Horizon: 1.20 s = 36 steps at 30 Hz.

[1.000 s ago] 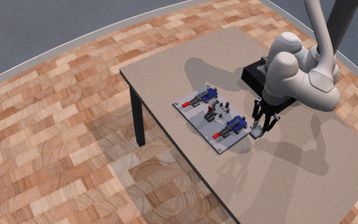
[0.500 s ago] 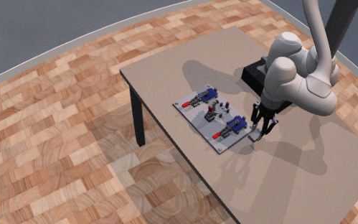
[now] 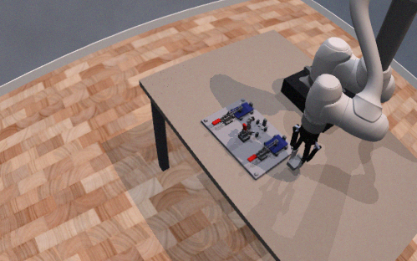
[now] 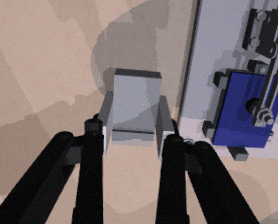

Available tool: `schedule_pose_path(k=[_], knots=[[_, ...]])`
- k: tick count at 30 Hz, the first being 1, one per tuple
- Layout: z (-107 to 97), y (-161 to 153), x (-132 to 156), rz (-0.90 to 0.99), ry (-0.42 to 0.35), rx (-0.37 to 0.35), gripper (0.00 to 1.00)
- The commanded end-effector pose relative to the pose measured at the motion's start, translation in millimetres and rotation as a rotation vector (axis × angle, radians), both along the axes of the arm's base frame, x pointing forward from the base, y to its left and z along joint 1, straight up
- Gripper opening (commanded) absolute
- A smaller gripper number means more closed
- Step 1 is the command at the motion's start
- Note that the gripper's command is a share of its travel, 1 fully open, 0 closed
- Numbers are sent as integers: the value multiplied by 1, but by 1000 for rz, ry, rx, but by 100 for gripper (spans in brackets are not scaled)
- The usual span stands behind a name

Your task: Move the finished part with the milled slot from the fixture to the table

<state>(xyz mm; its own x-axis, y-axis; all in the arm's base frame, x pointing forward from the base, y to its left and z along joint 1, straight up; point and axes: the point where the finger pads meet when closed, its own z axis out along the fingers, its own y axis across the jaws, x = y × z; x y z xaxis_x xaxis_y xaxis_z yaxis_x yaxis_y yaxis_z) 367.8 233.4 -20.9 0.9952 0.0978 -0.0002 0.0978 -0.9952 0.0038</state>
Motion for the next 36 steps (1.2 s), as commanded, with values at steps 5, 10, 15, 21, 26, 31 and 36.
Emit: schedule_pose_path(k=[5,10,15,21,26,31,36], knots=[[-12,0,0,0,0,0,0],[-17,0,0,0,0,0,0],[-20,0,0,0,0,0,0],[-21,0,0,0,0,0,0],[-21,0,0,0,0,0,0],[-21,0,0,0,0,0,0],[-21,0,0,0,0,0,0]])
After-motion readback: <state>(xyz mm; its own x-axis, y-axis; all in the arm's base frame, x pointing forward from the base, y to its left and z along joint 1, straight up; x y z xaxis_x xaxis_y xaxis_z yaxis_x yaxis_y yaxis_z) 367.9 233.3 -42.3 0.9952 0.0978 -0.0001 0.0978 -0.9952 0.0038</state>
